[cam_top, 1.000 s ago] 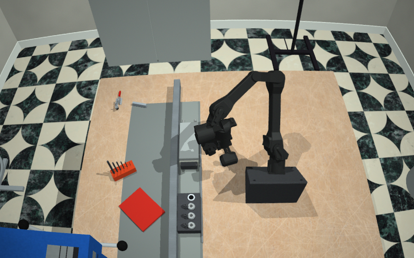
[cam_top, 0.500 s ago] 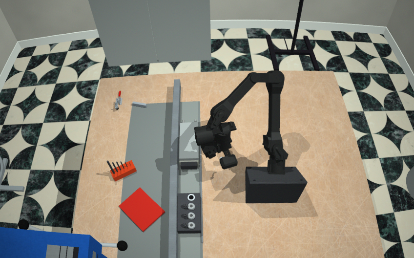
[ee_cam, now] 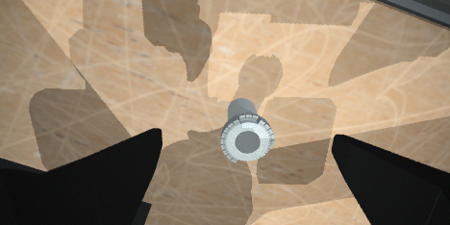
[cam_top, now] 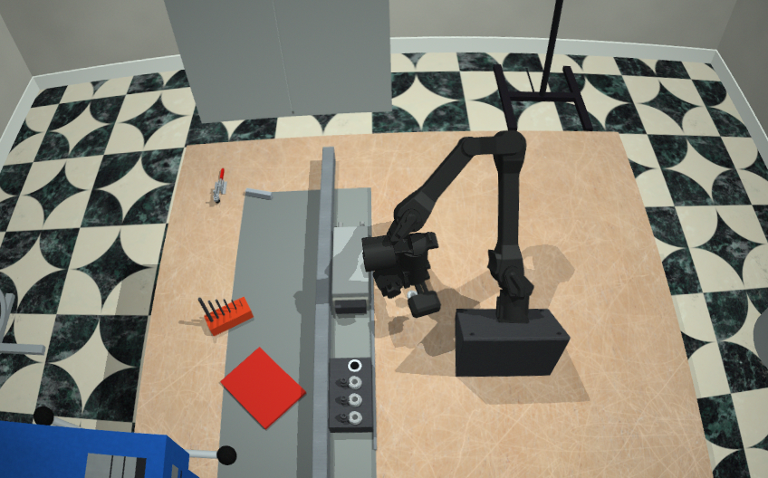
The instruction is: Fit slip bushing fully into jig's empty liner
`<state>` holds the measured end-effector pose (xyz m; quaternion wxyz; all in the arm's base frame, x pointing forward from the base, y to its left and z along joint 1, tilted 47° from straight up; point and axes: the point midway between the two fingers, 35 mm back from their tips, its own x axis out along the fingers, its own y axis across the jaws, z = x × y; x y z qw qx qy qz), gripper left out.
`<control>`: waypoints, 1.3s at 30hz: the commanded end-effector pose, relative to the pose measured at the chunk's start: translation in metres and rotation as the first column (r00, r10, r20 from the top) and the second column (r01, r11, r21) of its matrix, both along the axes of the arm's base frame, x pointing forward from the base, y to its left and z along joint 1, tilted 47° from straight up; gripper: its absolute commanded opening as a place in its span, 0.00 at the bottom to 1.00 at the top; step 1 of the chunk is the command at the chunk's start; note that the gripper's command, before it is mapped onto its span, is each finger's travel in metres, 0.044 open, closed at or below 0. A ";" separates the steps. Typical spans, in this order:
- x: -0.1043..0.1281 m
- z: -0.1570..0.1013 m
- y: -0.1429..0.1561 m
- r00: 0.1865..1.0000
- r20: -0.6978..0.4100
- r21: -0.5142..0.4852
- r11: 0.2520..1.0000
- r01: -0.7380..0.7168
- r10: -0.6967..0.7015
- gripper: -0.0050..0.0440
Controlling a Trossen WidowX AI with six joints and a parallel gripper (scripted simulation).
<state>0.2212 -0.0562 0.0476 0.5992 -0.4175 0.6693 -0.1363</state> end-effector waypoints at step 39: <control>0.003 0.024 0.027 1.000 0.023 0.016 1.000 -0.004 0.004 0.10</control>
